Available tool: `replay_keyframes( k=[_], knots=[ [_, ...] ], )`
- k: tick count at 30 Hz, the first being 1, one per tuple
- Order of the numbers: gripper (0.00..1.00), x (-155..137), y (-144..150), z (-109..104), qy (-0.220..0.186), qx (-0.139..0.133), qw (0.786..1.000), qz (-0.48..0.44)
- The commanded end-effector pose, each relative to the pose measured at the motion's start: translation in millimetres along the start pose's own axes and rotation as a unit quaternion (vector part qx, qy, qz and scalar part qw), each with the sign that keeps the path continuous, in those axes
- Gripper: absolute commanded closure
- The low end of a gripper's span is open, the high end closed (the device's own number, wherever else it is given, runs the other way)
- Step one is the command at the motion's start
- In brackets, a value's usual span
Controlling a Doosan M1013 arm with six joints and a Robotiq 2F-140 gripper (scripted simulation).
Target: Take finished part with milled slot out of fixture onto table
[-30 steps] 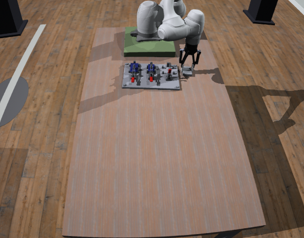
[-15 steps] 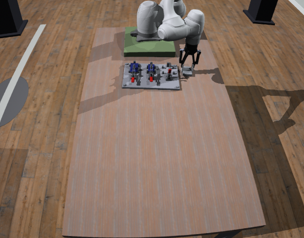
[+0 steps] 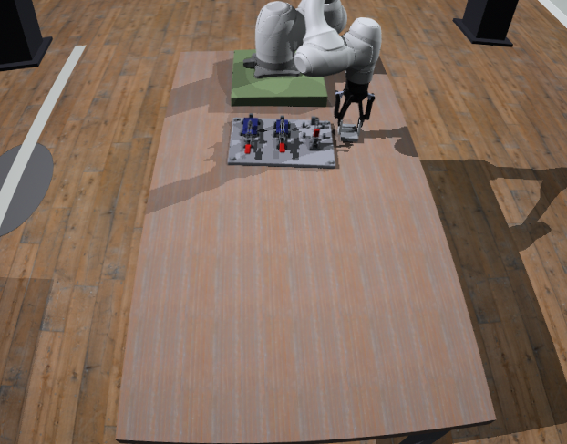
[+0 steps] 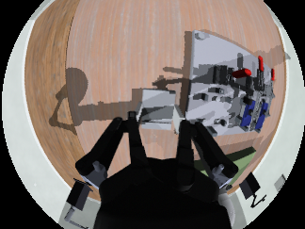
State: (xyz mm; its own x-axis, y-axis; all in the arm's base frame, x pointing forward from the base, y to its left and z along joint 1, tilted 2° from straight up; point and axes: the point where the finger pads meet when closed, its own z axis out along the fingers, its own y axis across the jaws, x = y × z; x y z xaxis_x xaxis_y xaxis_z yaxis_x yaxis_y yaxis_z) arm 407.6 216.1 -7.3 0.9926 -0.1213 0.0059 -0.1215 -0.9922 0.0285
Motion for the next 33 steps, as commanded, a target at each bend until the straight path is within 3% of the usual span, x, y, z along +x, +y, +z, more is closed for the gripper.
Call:
replay_keyframes(
  k=[1,33],
  knots=[
    [1.00,0.0,0.0,-0.1,0.000,0.000,1.000,0.000],
    [1.00,0.0,0.0,6.2,0.000,0.000,1.000,0.000]
  ],
)
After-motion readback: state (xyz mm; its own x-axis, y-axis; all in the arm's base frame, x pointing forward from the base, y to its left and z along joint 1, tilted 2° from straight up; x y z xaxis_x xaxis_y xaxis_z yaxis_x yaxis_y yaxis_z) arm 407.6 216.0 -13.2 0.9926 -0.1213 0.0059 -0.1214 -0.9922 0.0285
